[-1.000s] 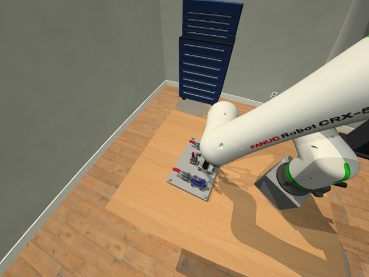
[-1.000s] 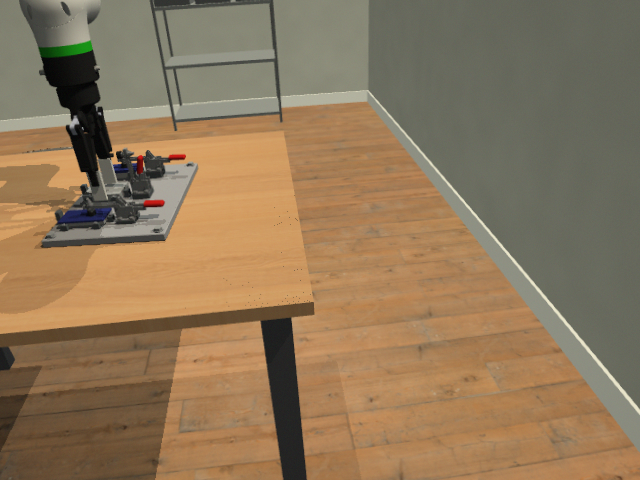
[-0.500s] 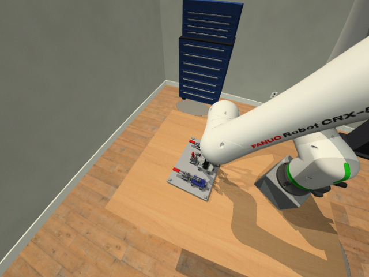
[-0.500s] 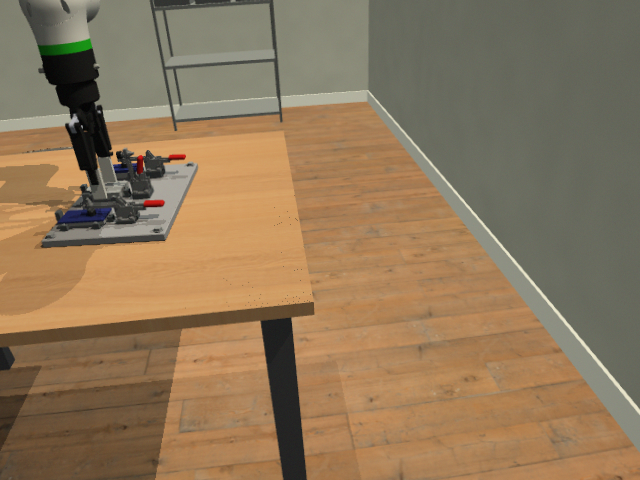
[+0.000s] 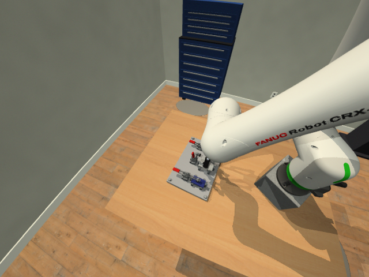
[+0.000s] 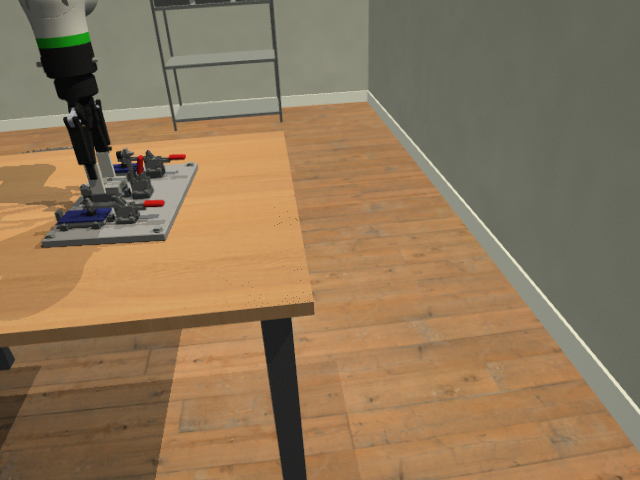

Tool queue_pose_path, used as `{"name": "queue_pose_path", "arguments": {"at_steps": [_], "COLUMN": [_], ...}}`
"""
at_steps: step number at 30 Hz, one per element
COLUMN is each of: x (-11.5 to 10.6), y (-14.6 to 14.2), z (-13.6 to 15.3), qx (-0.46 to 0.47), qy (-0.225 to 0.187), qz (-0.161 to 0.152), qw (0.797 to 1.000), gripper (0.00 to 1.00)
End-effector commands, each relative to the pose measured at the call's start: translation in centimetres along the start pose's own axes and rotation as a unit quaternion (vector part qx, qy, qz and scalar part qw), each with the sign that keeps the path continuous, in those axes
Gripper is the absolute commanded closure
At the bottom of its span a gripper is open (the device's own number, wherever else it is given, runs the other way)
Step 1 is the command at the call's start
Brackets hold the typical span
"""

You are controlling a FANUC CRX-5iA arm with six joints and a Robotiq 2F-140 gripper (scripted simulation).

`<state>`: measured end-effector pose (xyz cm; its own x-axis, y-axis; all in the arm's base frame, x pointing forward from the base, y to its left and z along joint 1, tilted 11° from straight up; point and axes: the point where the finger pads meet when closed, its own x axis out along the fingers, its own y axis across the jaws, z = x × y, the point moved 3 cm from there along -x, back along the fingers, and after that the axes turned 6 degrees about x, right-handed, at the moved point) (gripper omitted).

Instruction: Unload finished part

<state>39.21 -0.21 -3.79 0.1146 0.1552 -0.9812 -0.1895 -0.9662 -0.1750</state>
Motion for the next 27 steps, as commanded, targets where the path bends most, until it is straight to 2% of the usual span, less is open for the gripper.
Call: {"name": "queue_pose_path", "arguments": {"at_steps": [1, 27], "x": [-0.3, -2.0], "y": [0.0, 0.0], "z": [0.0, 0.0], "qx": [0.000, 0.000], "qy": [0.000, 0.000], "qz": [0.000, 0.000], "qw": [1.000, 1.000], "gripper": [1.00, 1.00]}}
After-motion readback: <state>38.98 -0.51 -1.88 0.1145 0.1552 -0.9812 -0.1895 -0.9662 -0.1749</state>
